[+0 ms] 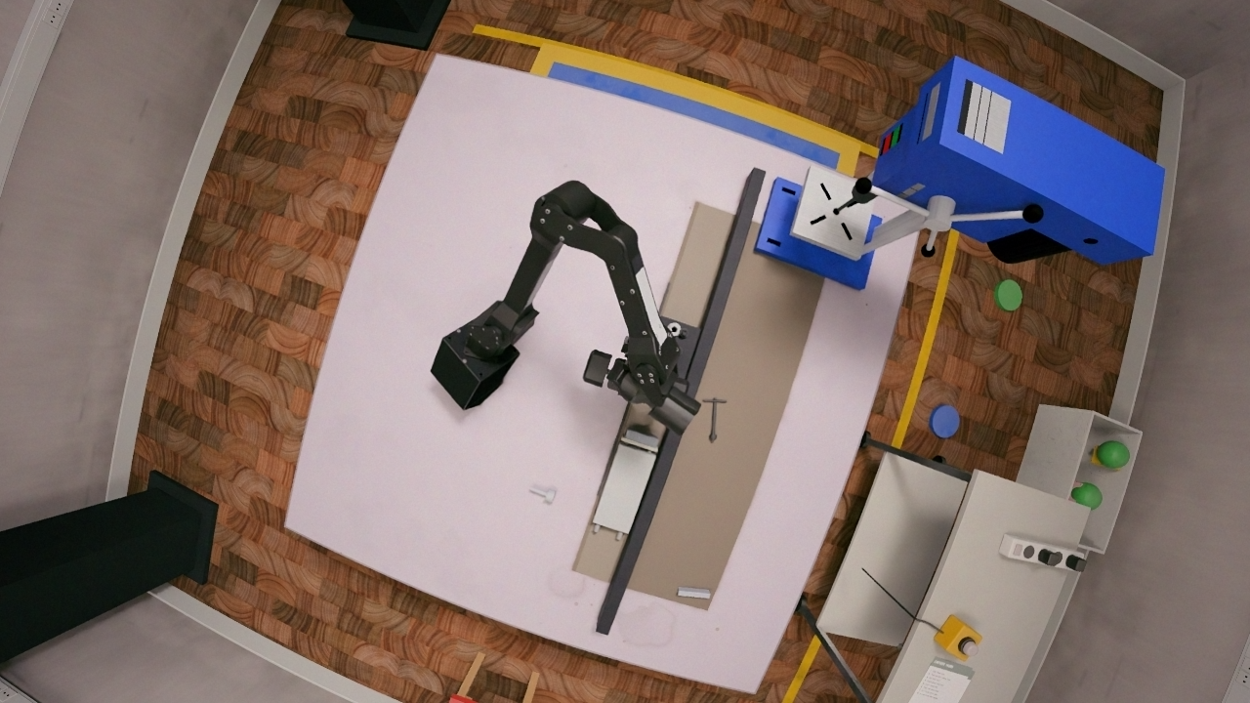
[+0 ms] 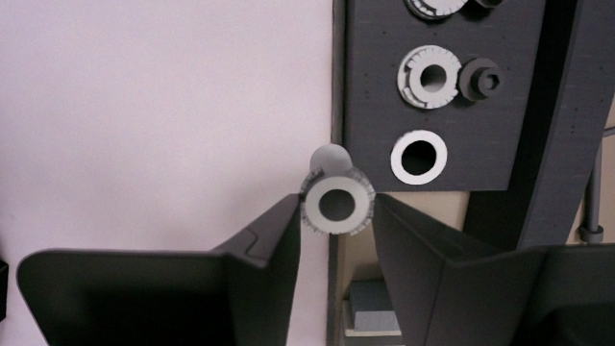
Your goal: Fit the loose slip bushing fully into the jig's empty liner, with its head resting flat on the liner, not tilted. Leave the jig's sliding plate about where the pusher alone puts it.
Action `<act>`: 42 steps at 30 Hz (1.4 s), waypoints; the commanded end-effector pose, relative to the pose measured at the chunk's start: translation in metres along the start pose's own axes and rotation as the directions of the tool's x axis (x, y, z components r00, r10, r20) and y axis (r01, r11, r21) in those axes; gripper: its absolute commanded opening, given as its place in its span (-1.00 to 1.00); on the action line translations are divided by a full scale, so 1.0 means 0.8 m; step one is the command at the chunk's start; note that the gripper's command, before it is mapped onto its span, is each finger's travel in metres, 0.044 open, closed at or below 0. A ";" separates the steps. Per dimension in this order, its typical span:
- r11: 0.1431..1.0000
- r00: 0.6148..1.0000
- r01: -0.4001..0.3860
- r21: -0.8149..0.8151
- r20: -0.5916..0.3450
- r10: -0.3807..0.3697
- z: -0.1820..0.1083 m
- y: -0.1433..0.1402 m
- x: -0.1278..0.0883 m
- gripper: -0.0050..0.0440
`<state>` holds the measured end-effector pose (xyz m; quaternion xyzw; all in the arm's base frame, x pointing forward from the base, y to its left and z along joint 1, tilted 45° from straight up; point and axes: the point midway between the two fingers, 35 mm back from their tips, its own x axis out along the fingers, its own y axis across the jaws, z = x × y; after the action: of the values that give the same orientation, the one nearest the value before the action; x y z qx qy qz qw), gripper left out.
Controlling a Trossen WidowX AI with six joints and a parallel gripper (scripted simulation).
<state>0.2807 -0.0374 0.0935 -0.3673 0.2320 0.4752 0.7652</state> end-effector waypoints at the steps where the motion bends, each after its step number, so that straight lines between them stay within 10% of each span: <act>1: 1.000 1.000 0.007 -0.007 -0.005 -0.007 0.001 -0.013 -0.001 -1.00; 42: 1.000 1.000 0.010 -0.009 -0.003 -0.010 0.000 -0.060 0.005 -1.00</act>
<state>0.3238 -0.0476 0.1030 -0.3675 0.2316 0.4752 0.7652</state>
